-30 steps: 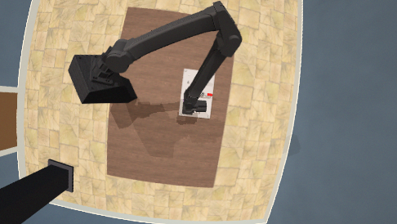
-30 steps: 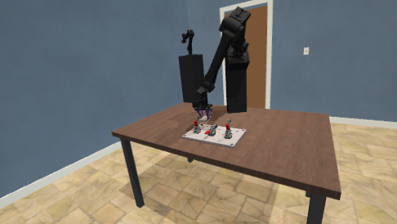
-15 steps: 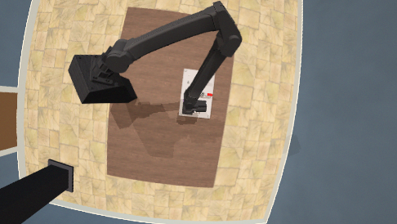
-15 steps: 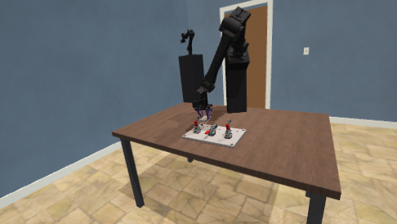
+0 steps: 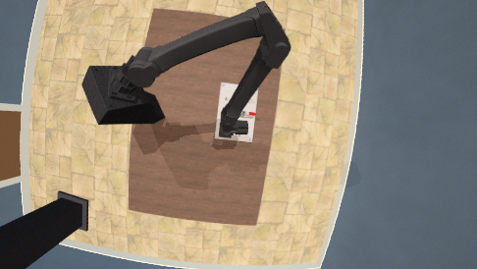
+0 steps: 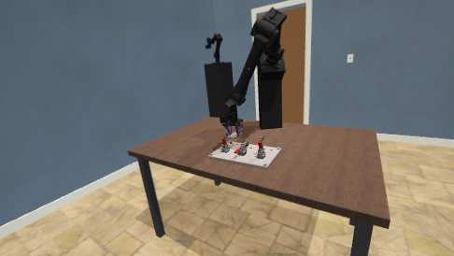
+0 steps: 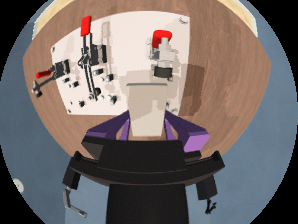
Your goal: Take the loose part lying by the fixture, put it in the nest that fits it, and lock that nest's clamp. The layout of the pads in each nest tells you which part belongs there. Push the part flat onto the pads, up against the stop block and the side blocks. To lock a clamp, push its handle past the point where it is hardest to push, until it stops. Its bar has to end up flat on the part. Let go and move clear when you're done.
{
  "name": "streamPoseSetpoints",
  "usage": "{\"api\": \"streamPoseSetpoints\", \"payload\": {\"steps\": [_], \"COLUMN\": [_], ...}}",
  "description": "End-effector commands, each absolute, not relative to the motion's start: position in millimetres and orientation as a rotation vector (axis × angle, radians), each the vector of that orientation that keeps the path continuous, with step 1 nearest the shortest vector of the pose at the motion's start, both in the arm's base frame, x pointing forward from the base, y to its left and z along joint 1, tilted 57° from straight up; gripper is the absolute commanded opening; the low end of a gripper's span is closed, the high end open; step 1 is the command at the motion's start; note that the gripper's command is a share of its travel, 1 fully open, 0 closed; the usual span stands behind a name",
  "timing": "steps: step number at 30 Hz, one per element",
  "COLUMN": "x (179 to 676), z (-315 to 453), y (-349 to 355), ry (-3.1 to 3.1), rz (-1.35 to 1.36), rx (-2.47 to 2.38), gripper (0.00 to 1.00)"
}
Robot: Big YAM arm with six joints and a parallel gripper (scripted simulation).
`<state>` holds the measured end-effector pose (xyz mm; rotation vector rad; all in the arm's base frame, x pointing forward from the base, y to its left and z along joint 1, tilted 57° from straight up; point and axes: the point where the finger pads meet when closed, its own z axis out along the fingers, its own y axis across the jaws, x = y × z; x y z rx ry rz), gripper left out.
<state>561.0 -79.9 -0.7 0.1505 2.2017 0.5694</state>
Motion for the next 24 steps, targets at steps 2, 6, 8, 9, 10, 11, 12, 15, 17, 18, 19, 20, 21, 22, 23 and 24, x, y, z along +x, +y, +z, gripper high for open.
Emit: {"api": "streamPoseSetpoints", "payload": {"steps": [2, 6, 8, 9, 10, 11, 12, 15, 17, 18, 19, 20, 21, 22, 23, 24], "x": [559.4, 559.4, 559.4, 559.4, 559.4, 559.4, 559.4, 559.5, 559.6, 559.7, 559.8, 559.8, 559.9, 559.9, 559.9, 560.0], "z": [9.3, 9.3, 9.2, 9.2, 9.2, 9.1, 9.1, 8.8, 8.5, 8.4, 8.2, 8.0, 7.8, 7.8, 7.8, 7.6], "y": [-100.1, -100.1, -100.1, -100.2, -100.2, -100.3, -100.3, -100.7, -101.0, -101.2, -101.4, -101.7, -101.9, -101.9, -101.9, -102.2], "ry": [2.179, 2.179, 2.179, 2.179, 2.18, 2.18, 2.18, 2.181, 2.182, 2.183, 2.184, 2.184, 2.185, 2.185, 2.185, 2.186], "rz": [0.552, 0.552, 0.552, 0.552, 0.552, 0.551, 0.551, 0.551, 0.551, 0.55, 0.55, 0.55, 0.549, 0.549, 0.549, 0.549], "rx": [0.185, 0.185, 0.185, 0.185, 0.185, 0.185, 0.184, 0.183, 0.181, 0.181, 0.18, 0.179, 0.178, 0.178, 0.178, 0.177], "gripper": [0.0, 0.0, 0.0, 0.0, 0.0, 0.0, 0.0, 0.0, 0.0, 0.0, 0.0, 0.0, 0.0, 0.0, 0.0, 0.0]}}
